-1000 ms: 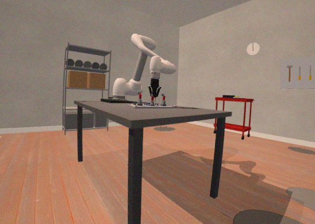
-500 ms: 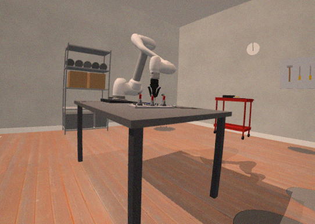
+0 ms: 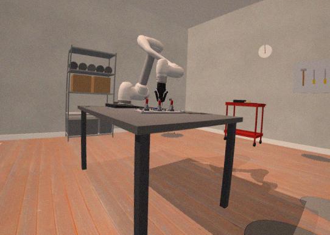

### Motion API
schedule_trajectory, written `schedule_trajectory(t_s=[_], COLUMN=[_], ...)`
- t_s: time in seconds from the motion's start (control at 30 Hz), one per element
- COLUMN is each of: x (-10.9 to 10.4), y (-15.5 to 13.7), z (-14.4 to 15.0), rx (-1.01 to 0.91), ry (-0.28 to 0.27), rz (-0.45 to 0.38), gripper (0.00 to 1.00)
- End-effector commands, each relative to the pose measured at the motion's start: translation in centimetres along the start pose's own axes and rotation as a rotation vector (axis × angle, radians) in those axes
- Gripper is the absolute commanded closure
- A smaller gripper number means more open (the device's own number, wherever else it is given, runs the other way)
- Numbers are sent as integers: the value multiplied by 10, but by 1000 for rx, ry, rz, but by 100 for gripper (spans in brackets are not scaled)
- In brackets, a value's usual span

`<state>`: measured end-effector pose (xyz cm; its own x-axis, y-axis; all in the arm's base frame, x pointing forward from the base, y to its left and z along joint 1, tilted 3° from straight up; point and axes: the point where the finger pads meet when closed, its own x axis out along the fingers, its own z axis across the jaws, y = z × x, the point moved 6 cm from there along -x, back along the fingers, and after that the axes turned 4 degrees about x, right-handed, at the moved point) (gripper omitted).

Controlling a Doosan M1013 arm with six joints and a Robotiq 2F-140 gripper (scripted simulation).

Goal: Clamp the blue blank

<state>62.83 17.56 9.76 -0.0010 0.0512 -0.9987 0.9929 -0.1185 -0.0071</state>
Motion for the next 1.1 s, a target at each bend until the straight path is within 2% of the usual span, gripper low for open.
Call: schedule_trajectory(t_s=[0.0,1.07], x=[0,0], y=[-1,-1], z=[3,11], rx=[-1,-1], ry=[2,2], rz=[2,2], gripper=[100,100])
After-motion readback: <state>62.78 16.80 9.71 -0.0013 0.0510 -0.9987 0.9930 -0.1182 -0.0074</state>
